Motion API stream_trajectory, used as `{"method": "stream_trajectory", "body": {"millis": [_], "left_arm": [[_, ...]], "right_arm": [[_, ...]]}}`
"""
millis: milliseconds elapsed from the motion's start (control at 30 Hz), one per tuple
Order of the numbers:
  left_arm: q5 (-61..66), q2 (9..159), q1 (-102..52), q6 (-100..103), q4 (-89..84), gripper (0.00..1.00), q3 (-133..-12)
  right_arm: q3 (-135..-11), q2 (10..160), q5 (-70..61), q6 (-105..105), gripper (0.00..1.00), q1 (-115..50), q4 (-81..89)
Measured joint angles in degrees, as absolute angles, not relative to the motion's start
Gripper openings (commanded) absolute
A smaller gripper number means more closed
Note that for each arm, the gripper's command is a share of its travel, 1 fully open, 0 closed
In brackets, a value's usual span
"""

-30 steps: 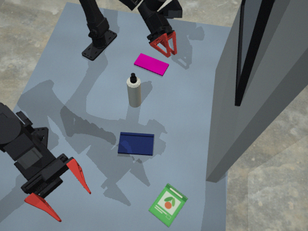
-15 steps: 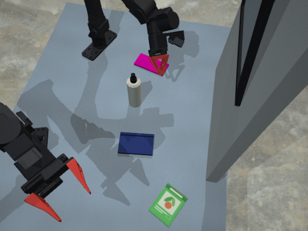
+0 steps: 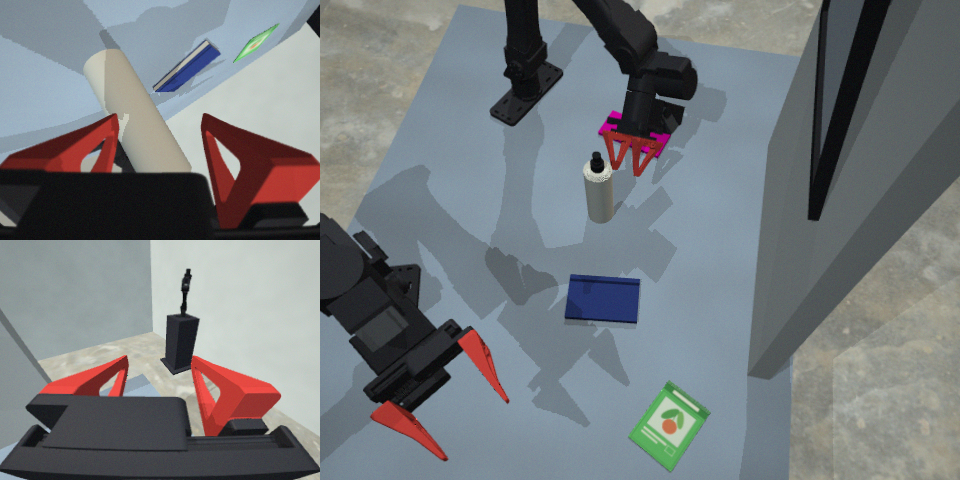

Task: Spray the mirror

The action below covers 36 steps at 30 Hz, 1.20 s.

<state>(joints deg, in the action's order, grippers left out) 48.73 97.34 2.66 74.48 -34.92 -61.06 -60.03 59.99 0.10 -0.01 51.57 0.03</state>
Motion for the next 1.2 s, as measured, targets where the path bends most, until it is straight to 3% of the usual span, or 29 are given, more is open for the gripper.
{"method": "stream_trajectory", "body": {"millis": [400,1200], "left_arm": [[59.72,108.71,4.40,88.66,-41.76,0.69,-62.11],[61.52,108.75,4.03,88.97,-45.04,0.69,-62.65]], "right_arm": [[-60.03,59.99,0.10,-0.01,0.76,51.57,0.03],[-60.03,59.99,0.10,-0.01,0.76,51.57,0.03]]}}
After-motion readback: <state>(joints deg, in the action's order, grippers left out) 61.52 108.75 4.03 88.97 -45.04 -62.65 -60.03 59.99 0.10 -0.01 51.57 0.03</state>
